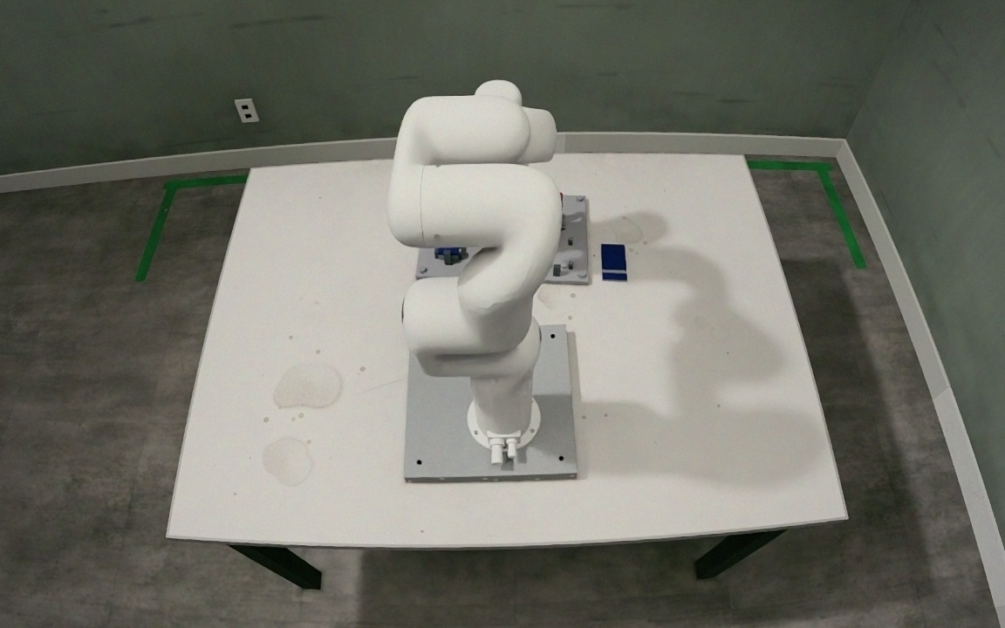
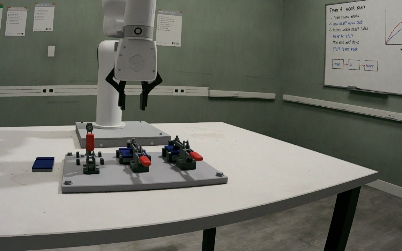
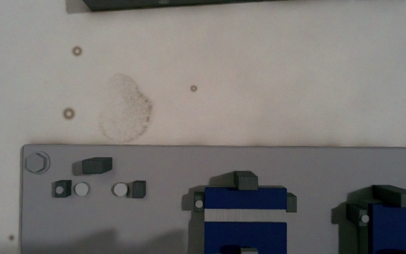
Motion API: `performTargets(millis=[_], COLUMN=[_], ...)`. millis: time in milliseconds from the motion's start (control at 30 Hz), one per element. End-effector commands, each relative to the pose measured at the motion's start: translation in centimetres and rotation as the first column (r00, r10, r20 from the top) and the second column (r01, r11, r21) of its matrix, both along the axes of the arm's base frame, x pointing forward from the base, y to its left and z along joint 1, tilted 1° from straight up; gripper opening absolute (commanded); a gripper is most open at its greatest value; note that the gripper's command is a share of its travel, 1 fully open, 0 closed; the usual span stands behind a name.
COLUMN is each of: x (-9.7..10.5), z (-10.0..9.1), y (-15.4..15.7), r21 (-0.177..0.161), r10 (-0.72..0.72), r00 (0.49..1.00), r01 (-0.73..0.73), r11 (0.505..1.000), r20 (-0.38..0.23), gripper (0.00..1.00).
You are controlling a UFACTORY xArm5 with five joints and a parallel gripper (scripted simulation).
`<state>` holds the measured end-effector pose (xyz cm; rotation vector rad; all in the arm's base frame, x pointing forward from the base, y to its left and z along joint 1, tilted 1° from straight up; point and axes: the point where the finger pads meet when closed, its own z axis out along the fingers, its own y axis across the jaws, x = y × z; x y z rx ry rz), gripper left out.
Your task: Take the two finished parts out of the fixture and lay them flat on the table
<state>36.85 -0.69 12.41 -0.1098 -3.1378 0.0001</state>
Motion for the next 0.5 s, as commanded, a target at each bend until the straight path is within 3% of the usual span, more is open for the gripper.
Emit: performTargets(millis=[0,300,467], x=[0.3,2.8,6.3], z=[0.0,0.0,0.0], y=[0.0,-0.2,-0.4], r21=[0.000,0.000,0.000], r10=[0.000,0.000,0.000], r00=[1.000,1.000,1.000], r01=[0.000,0.000,0.000], r11=[1.000,1.000,1.000], r20=[0.004,0.004,0.004], gripper=[0.48,0.48,0.48])
